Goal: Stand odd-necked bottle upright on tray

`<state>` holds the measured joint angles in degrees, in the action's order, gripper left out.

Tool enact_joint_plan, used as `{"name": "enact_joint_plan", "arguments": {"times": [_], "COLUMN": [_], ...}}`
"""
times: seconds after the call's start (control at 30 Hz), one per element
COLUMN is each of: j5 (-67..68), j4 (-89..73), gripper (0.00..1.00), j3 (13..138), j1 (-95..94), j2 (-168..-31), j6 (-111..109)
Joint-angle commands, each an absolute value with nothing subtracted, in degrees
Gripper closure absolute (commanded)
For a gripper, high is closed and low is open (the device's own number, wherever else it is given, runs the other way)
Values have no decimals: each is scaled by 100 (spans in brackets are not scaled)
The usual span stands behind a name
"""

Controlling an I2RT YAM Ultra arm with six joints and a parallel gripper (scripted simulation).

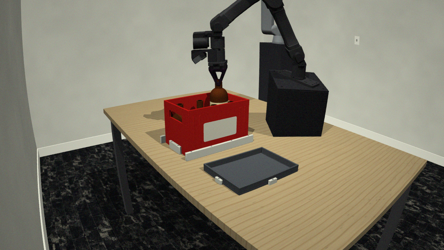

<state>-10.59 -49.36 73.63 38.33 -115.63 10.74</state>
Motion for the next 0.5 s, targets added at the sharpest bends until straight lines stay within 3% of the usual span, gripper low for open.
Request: {"name": "enact_joint_plan", "arguments": {"times": [0.0,0.47], "j5": [-1067,-1067], "j4": [-5082,-5140], "gripper": [100,100], "j3": [7638,7677], "j1": [3947,3956], "j2": [-11285,-11270], "j6": [1031,1029]}}
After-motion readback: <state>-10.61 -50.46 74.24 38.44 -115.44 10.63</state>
